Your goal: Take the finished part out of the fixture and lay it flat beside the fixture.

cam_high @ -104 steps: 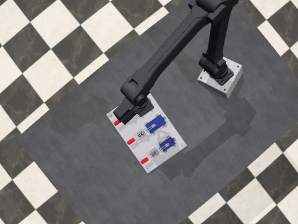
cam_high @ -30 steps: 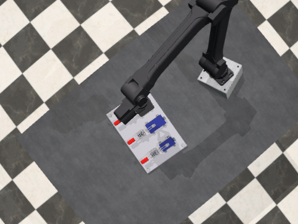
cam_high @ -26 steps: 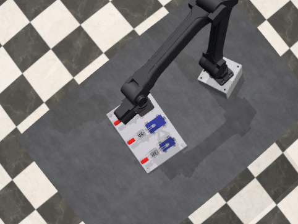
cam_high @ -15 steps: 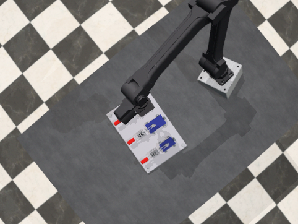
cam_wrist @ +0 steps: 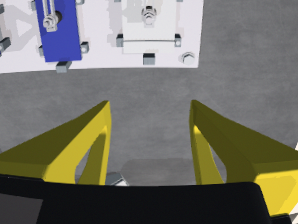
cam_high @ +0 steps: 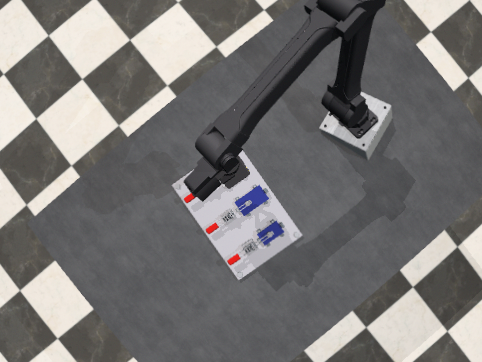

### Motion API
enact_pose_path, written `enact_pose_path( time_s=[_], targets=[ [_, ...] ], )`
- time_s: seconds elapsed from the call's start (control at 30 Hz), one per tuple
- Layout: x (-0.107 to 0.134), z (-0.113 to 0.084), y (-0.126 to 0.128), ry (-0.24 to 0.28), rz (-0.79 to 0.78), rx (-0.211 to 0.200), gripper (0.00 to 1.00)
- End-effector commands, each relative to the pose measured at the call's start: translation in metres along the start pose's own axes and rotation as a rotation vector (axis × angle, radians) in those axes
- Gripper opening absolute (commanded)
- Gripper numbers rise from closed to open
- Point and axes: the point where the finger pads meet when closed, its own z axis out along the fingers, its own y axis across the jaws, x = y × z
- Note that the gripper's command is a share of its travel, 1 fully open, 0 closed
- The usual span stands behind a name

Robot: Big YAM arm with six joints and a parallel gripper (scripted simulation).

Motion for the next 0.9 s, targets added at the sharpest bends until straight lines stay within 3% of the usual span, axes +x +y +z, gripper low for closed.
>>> enact_pose_path(
  time_s=[0.0, 0.87],
  targets=[
    [-0.0161, -0.0256, -0.0145, -0.055, 0.029, -0.009, 0.45],
    [-0.0169, -0.0255, -0.0089, -0.055, 0.029, -0.010, 0.45]
  ],
)
